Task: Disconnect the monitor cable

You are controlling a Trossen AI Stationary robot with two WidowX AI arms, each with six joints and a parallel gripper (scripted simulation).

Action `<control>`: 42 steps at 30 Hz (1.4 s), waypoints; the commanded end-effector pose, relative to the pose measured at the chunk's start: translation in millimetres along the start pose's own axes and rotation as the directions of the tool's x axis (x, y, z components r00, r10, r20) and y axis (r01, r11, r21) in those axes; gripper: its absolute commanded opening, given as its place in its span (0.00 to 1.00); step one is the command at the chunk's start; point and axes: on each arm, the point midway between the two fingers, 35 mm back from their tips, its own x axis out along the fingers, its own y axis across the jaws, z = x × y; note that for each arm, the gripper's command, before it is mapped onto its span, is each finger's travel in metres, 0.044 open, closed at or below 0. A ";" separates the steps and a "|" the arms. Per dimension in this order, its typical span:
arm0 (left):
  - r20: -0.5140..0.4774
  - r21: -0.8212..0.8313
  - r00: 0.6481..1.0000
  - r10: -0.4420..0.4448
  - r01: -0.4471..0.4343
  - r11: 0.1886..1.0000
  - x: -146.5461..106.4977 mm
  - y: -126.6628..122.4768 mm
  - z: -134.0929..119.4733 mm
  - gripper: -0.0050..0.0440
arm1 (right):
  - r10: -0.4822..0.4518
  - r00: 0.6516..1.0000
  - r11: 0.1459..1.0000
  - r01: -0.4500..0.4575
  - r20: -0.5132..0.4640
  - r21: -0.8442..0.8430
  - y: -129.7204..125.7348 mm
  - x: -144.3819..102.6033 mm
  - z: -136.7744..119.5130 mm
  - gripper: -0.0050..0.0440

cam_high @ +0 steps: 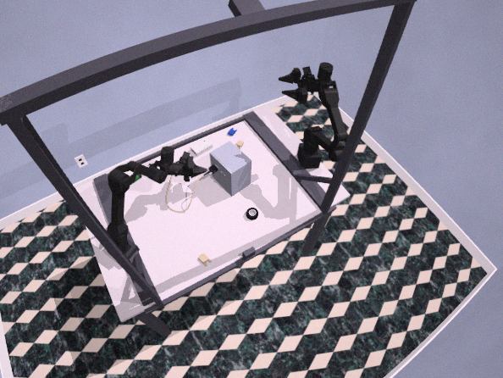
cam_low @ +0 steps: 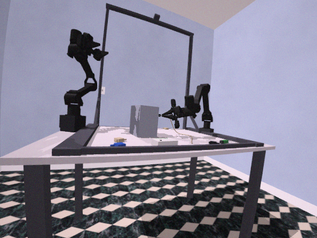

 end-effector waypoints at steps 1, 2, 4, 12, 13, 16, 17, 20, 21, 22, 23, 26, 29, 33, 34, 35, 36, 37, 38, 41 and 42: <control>0.013 -0.010 0.999 -0.035 0.035 0.999 -0.9 -8.9 5.6 0.10 | 0.003 1.000 1.000 -0.003 0.001 -0.004 1.3 -0.3 2.7 1.00; 0.014 -0.031 0.999 -0.050 0.050 0.998 -0.8 -8.3 5.6 0.10 | 0.003 1.000 1.000 -0.003 0.001 -0.004 1.3 -0.3 2.7 1.00; 0.015 -0.049 0.998 -0.062 0.063 0.997 -0.7 -7.8 5.6 0.10 | 0.003 1.000 1.000 -0.003 0.001 -0.004 1.3 -0.3 2.7 1.00; 0.018 -0.101 0.995 -0.099 0.100 0.990 -0.6 -6.4 5.4 0.10 | 0.003 1.000 1.000 -0.003 0.001 -0.004 1.3 -0.3 2.7 1.00; 0.018 -0.106 0.995 -0.102 0.103 0.989 -0.7 -6.3 5.3 0.10 | 0.003 1.000 1.000 -0.003 0.001 -0.004 1.3 -0.3 2.7 1.00; 0.021 -0.134 0.992 -0.122 0.123 0.983 -0.5 -5.5 5.3 0.10 | 0.003 1.000 1.000 -0.003 0.001 -0.004 1.3 -0.3 2.7 1.00; 0.022 -0.149 0.991 -0.133 0.134 0.980 -0.5 -5.1 5.2 0.10 | 0.003 1.000 1.000 -0.003 0.001 -0.004 1.3 -0.3 2.7 1.00; 0.023 -0.161 0.990 -0.141 0.143 0.976 -0.5 -4.8 5.0 0.10 | 0.003 1.000 1.000 -0.003 0.001 -0.004 1.3 -0.3 2.7 1.00; 0.024 -0.165 0.989 -0.143 0.145 0.976 -0.5 -4.7 5.0 0.10 | 0.003 1.000 1.000 -0.003 0.001 -0.004 1.3 -0.3 2.7 1.00; 0.025 -0.174 0.988 -0.150 0.152 0.973 -0.4 -4.4 5.0 0.10 | 0.003 1.000 1.000 -0.003 0.001 -0.004 1.3 -0.3 2.7 1.00; 0.027 -0.189 0.987 -0.161 0.163 0.968 -0.3 -4.0 5.0 0.10 | 0.003 1.000 1.000 -0.003 0.001 -0.004 1.3 -0.3 2.7 1.00; 0.031 -0.217 0.983 -0.180 0.182 0.959 -0.3 -3.3 4.6 0.10 | 0.003 1.000 1.000 -0.003 0.001 -0.004 1.3 -0.3 2.7 1.00; 0.031 -0.217 0.983 -0.180 0.182 0.959 -0.3 -3.3 4.6 0.10 | 0.003 1.000 1.000 -0.003 0.001 -0.004 1.3 -0.3 2.7 1.00; 0.038 -0.259 0.977 -0.209 0.212 0.942 -0.1 -2.1 4.4 0.10 | 0.003 1.000 1.000 -0.003 0.001 -0.004 1.3 -0.3 2.7 1.00; 0.040 -0.268 0.976 -0.216 0.218 0.938 -0.1 -1.9 4.2 0.10 | 0.003 1.000 1.000 -0.003 0.001 -0.004 1.3 -0.3 2.7 1.00; 0.040 -0.271 0.975 -0.218 0.220 0.937 -0.1 -1.8 4.1 0.10 | 0.003 1.000 1.000 -0.003 0.001 -0.004 1.3 -0.3 2.7 1.00; 0.040 -0.271 0.975 -0.218 0.220 0.937 -0.1 -1.8 4.1 0.10 | 0.003 1.000 1.000 -0.003 0.001 -0.004 1.3 -0.3 2.7 1.00; 0.040 -0.271 0.975 -0.218 0.220 0.937 -0.1 -1.8 4.1 0.10 | 0.003 1.000 1.000 -0.003 0.001 -0.004 1.3 -0.3 2.7 1.00; 0.040 -0.271 0.975 -0.218 0.220 0.937 -0.1 -1.8 4.1 0.15 | 0.003 1.000 1.000 -0.003 0.001 -0.004 1.3 -0.3 2.7 1.00; 0.040 -0.271 0.975 -0.218 0.220 0.937 -0.1 -1.8 4.1 0.30 | 0.003 1.000 1.000 -0.003 0.001 -0.004 1.3 -0.3 2.7 1.00; 0.040 -0.271 0.975 -0.218 0.220 0.937 -0.1 -1.8 4.1 0.35 | 0.003 1.000 1.000 -0.003 0.001 -0.004 1.3 -0.3 2.7 1.00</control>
